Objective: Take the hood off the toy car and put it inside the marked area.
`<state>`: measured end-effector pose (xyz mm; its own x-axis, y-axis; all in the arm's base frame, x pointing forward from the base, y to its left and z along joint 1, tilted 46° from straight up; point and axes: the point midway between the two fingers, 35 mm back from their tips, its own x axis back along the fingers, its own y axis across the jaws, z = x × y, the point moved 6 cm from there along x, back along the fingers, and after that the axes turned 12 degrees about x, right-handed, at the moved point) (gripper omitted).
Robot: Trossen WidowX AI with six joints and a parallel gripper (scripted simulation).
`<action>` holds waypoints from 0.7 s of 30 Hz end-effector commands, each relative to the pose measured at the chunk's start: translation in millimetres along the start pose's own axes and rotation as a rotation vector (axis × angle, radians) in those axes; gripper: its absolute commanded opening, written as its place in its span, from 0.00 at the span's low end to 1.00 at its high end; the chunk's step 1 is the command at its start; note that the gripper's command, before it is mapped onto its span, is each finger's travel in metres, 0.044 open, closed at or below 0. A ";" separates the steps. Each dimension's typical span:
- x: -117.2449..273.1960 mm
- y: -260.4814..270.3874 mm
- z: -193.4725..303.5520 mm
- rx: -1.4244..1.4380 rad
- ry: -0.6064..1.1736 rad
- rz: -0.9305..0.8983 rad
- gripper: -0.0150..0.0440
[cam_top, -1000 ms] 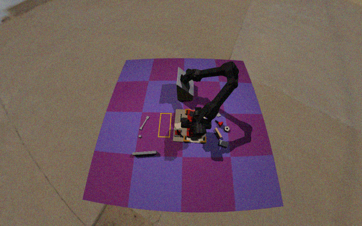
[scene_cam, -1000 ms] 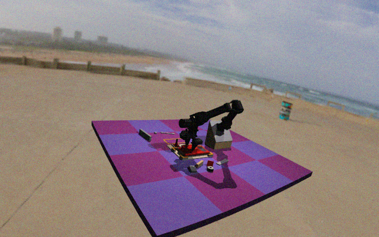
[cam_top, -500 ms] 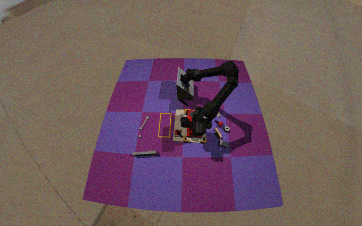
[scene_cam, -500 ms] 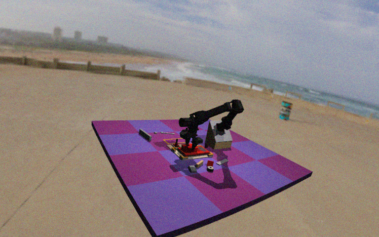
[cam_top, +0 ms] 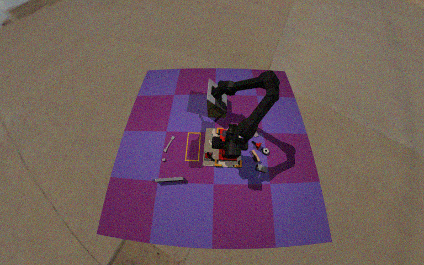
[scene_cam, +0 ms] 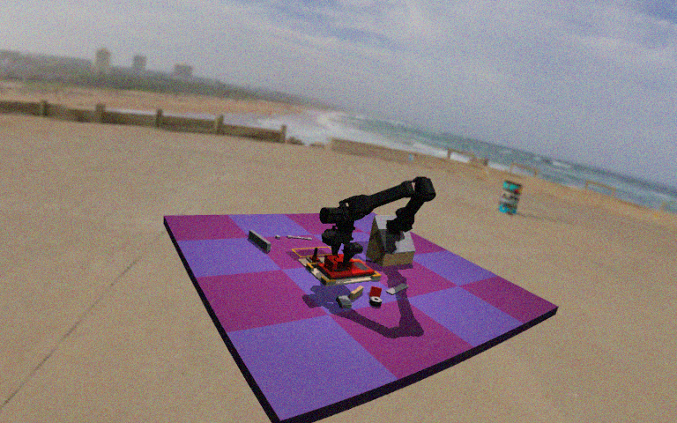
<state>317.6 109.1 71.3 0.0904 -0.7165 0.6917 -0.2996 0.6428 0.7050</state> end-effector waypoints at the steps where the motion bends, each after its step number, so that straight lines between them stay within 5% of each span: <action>1: 3.6 0.1 -0.8 0.003 -0.003 0.002 0.25; 13: 12.9 0.0 -0.8 0.003 -0.003 0.001 0.25; 21: 52.6 -0.2 -0.7 0.003 -0.002 0.003 0.25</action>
<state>320.3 83.1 94.5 0.1004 -0.7164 0.6904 -0.2936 0.6417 0.7086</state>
